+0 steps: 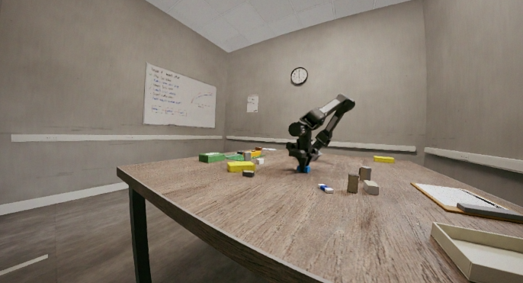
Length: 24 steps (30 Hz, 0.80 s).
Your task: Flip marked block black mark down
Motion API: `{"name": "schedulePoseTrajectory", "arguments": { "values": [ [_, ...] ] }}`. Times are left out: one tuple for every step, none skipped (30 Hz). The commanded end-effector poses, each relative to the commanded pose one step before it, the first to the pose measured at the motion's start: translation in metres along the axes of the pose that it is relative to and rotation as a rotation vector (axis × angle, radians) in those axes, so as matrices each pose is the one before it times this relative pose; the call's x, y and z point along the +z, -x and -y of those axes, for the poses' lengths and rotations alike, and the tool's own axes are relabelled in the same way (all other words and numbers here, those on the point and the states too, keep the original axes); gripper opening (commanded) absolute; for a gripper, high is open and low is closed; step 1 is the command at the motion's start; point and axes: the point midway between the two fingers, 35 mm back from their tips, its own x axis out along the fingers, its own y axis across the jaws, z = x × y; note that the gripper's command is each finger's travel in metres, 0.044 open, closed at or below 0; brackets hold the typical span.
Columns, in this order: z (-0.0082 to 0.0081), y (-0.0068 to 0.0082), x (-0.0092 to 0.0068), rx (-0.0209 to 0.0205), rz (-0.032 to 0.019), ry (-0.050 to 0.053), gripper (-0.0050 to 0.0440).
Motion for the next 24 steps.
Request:
{"name": "schedulePoseTrajectory", "arguments": {
  "values": [
    [0.00122, 0.00002, -0.00097, -0.00125, -0.00121, -0.0005, -0.005],
    [-0.00002, 0.00004, -0.00001, 0.00007, 0.0, 0.0001, -0.005],
    [-0.00011, 0.00024, -0.00007, 0.00045, 0.00001, 0.0004, -0.005],
    [0.0, 0.0, 0.0, 0.0, 0.0, 0.0, -0.005],
    [0.0, 0.0, 0.0, 0.0, 0.0, 0.0, -0.005],
    [-0.00028, 0.0006, -0.00019, 0.00113, 0.00001, 0.001, -0.005],
    [-0.0005, 0.00108, -0.00034, 0.00205, 0.00003, 0.0019, -0.005],
    [-0.00097, 0.00166, -0.00051, 0.00401, 0.00006, 0.0035, -0.005],
    [-0.00141, 0.00227, -0.00072, 0.00582, 0.00012, 0.0052, -0.005],
    [-0.00179, 0.00289, -0.00096, 0.00737, 0.0002, 0.004, -0.005],
    [-0.00168, 0.00303, -0.00137, 0.00721, 0.00034, 0.0052, -0.005],
    [-0.0002, 0.0018, -0.00045, 0.00192, 0.00035, 0.0015, -0.005],
    [-0.00002, 0.00133, 0.00006, 0.00001, 0.0004, 0.0, -0.005],
    [-0.00001, 0.00147, 0.00007, 0.00001, 0.00044, 0.0, -0.005],
    [-0.00001, 0.00159, 0.00007, 0.00001, 0.00046, 0.0, -0.005],
    [-0.00002, 0.00168, 0.00008, 0.0, 0.00052, 0.0, -0.005],
    [-0.00001, 0.00174, 0.00008, 0.0, 0.00054, 0.0, -0.005],
    [0.0, 0.00177, 0.00008, -0.00001, 0.00054, 0.0, -0.005],
    [-0.00002, 0.00177, 0.00009, -0.00001, 0.00058, 0.0, -0.005],
    [-0.00001, 0.00174, 0.00009, -0.00001, 0.00057, 0.0, -0.005],
    [0.0, 0.0, 0.0, 0.0, 0.0, 0.0, -0.005],
    [0.0, 0.0, 0.0, 0.0, 0.0, 0.0, -0.005],
    [0.00081, -0.00127, 0.00227, -0.00896, -0.00051, -0.007, -0.005],
    [-0.00024, 0.00244, -0.00062, 0.0026, 0.00038, 0.002, -0.005]
  ]
}}
